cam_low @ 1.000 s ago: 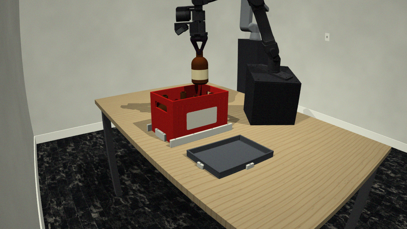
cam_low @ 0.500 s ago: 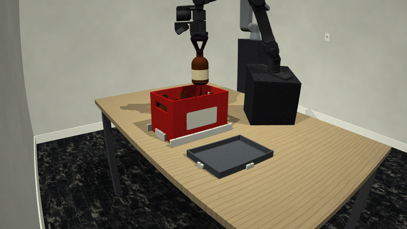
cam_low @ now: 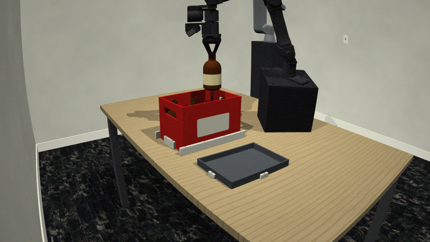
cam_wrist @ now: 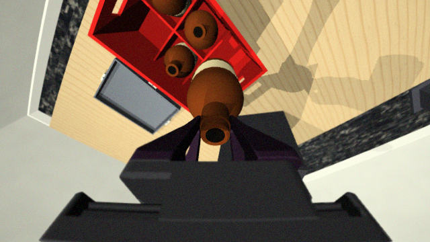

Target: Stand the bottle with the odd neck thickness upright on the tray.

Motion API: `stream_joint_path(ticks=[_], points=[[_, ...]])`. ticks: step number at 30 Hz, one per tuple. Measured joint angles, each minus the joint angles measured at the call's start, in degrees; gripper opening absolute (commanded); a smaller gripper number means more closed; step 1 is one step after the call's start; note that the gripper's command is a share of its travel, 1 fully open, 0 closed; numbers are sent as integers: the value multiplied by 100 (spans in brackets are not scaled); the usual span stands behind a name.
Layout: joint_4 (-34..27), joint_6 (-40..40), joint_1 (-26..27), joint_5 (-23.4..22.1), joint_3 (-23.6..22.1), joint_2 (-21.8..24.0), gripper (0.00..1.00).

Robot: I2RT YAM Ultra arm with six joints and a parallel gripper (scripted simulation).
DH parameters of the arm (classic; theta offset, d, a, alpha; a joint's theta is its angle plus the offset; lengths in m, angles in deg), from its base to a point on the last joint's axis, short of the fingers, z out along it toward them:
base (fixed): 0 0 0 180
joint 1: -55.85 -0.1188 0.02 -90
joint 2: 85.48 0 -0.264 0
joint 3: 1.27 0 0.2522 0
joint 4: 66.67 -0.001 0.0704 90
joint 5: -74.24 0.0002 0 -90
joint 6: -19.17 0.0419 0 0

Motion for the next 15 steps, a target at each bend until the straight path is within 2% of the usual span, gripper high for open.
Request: stream_joint_path(ticks=[15], points=[[11, 343, -339, 4, -66, 107, 0]])
